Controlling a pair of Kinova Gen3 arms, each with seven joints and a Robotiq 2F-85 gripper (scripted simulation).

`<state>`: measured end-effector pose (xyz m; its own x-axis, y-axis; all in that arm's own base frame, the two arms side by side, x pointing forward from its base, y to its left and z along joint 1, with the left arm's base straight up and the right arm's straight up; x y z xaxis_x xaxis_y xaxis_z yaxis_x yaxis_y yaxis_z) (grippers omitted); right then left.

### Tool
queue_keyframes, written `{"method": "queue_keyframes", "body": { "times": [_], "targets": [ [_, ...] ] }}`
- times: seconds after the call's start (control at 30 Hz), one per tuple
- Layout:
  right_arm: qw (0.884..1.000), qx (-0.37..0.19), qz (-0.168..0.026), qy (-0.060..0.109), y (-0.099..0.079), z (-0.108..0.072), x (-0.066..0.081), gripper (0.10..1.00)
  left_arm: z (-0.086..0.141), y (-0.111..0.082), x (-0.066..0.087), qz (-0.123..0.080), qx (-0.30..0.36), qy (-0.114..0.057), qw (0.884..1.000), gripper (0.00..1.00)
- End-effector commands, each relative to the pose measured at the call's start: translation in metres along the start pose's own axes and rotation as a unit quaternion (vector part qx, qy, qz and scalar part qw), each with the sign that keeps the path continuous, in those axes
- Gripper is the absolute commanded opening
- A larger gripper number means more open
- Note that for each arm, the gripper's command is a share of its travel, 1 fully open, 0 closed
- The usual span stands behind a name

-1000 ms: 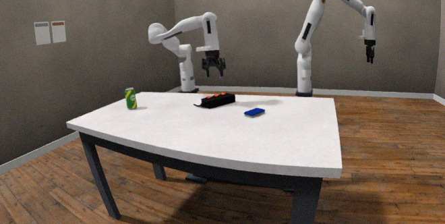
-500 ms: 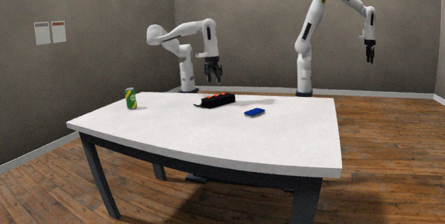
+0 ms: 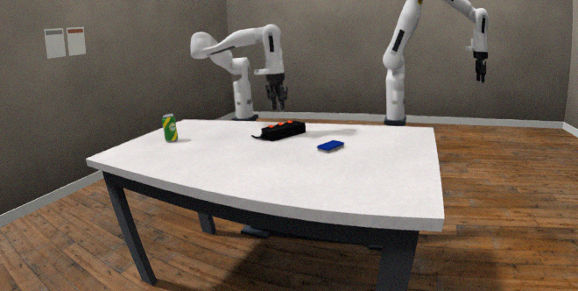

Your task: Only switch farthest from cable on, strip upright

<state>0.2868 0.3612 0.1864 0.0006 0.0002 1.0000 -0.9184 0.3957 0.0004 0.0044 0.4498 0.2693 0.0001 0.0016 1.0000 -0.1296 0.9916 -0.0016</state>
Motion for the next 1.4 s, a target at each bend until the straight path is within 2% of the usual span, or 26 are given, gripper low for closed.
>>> {"method": "queue_keyframes", "body": {
  "times": [0.0, 1.03, 1.37],
  "targets": [
    [1.000, 0.000, 0.000, -0.001, 0.0000, -0.0002, 0.0007, 0.099, 0.0000, 0.0002, 0.0007, -0.001, 0.000, 0.000, 1.000, 1.000],
    [1.000, 0.000, 0.000, -0.001, 0.0000, -0.0002, -0.0009, 0.099, 0.0000, 0.0002, 0.0007, -0.001, 0.000, 0.000, 1.000, 1.000],
    [1.000, 0.000, 0.001, -0.001, 0.0001, -0.0001, -0.0088, 0.099, 0.0000, 0.0002, 0.0007, -0.001, 0.000, 0.000, 1.000, 1.000]
  ]
}}
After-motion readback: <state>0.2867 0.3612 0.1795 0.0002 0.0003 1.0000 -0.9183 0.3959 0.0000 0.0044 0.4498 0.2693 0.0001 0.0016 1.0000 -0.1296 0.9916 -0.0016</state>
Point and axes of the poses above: on each arm, the point where the finger pads meet when closed, its own x axis back along the fingers, its own z axis across the jaws, y = z × x, the point moved 7 cm from there along x, back along the fingers, and after that the axes turned 8 degrees about x, right-handed, at the moved point
